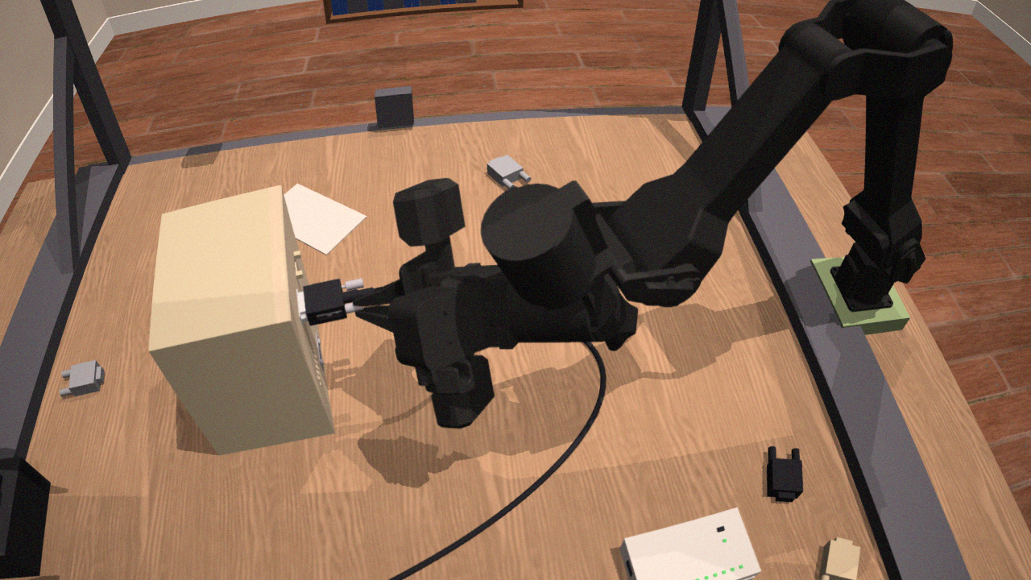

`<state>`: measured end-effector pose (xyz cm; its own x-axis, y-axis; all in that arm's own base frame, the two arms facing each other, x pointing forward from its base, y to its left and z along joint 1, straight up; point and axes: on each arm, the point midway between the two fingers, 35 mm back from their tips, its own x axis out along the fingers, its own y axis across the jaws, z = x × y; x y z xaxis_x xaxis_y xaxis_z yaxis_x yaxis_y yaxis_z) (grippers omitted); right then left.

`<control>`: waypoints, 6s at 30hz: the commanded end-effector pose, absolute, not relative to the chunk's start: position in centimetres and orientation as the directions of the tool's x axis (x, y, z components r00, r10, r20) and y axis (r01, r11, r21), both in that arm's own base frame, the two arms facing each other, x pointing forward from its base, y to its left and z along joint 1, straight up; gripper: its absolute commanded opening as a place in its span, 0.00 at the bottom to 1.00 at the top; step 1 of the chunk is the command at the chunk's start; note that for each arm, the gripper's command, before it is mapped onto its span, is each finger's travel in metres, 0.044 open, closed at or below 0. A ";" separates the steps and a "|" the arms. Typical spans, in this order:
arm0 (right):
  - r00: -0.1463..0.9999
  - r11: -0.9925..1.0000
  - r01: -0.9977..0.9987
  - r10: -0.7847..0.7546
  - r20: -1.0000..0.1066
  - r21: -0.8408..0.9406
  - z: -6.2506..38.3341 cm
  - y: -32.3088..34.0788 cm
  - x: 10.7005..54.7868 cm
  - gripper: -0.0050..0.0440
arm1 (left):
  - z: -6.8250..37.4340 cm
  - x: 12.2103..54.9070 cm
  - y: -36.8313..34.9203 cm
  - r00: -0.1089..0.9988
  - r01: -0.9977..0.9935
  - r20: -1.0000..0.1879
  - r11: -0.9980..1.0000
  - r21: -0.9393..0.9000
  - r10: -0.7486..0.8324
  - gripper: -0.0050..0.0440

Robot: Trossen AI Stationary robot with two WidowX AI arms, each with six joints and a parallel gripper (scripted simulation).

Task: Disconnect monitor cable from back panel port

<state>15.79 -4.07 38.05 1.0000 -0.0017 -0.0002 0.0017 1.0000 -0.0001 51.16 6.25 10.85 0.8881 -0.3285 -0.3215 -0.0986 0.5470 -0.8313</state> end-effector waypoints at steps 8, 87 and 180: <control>1.000 1.000 0.000 0.000 0.001 -0.005 38.3 -3.9 15.8 1.00 | 11.9 51.3 6.4 0.900 -0.062 -0.259 0.485 -0.872 -0.351 0.10; 1.000 1.000 0.000 0.000 0.001 -0.005 38.3 -3.9 15.8 1.00 | 10.8 51.3 6.7 0.906 0.021 0.008 0.025 -0.999 -0.423 1.00; 1.000 1.000 0.000 0.000 0.001 -0.005 38.3 -3.9 15.8 1.00 | 11.5 51.3 6.6 0.905 -0.027 -0.150 0.296 -0.955 -0.399 0.10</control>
